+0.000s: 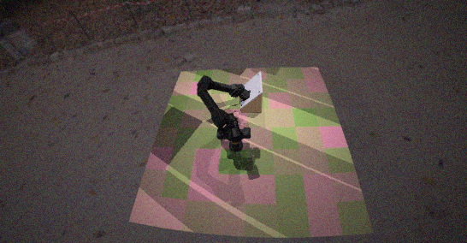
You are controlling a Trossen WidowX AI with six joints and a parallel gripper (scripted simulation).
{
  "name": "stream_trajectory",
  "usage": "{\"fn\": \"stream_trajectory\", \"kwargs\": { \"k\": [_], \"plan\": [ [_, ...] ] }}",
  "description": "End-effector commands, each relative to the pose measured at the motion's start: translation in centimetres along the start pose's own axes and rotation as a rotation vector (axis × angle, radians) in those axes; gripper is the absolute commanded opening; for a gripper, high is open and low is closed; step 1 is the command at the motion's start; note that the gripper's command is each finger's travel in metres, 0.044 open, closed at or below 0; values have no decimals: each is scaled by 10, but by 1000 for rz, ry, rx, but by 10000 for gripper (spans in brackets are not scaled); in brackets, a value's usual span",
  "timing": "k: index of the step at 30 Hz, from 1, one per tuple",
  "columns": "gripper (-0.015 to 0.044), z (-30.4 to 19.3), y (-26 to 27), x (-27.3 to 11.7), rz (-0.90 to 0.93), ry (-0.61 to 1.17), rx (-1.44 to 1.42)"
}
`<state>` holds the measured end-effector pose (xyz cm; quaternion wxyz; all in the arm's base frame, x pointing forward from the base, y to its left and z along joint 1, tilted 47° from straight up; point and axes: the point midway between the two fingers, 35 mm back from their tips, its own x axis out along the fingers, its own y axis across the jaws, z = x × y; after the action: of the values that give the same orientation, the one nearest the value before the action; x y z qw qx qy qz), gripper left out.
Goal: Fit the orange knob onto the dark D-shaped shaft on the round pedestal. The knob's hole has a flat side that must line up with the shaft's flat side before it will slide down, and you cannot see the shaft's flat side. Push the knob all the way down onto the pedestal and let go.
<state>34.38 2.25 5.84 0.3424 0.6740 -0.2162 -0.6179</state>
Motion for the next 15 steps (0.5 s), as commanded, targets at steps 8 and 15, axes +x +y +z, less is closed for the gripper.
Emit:
{"fn": "stream_trajectory", "kwargs": {
  "k": [8,15],
  "plan": [
    [0,-3,3,-3,-2,7,3],
    [0,-2,2,-2,-2,7,3]
  ]
}}
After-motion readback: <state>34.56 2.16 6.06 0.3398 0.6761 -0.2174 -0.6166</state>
